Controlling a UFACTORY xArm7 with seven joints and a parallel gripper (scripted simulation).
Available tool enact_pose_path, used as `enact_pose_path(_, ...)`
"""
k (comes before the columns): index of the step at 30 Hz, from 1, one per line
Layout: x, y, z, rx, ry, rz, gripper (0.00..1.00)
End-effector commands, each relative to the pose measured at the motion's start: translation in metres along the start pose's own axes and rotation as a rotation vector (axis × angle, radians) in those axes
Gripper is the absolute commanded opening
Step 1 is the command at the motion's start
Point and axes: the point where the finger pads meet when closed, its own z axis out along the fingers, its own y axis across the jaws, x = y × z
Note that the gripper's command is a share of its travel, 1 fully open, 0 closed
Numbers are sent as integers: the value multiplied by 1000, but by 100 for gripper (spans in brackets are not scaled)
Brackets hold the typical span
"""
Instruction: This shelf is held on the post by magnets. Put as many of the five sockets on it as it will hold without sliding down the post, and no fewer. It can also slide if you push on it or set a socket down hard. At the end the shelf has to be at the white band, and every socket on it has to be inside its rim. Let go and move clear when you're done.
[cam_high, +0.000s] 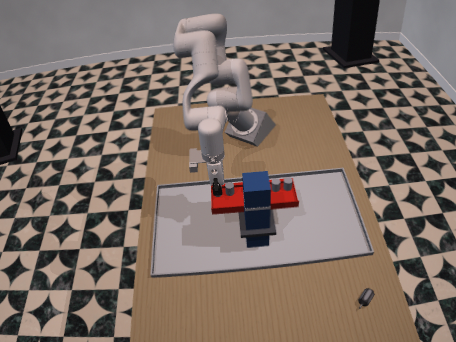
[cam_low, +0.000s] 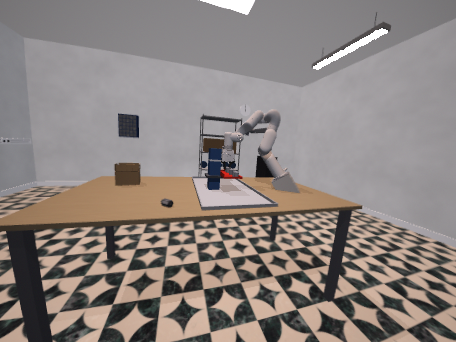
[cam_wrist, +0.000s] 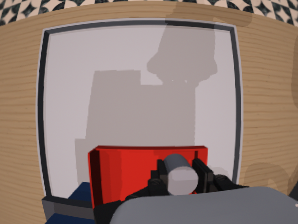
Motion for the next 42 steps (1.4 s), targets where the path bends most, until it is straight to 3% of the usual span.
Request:
enact_pose_path(1,0,-1,-1,3,1,0,0)
enact_pose_path(12,0,-1,-10,3,1,0,0)
enact_pose_path(20,0,-1,-30,3,1,0,0)
enact_pose_path(36,0,-1,-33,3,1,0,0)
enact_pose_path(42,0,-1,-51,3,1,0,0)
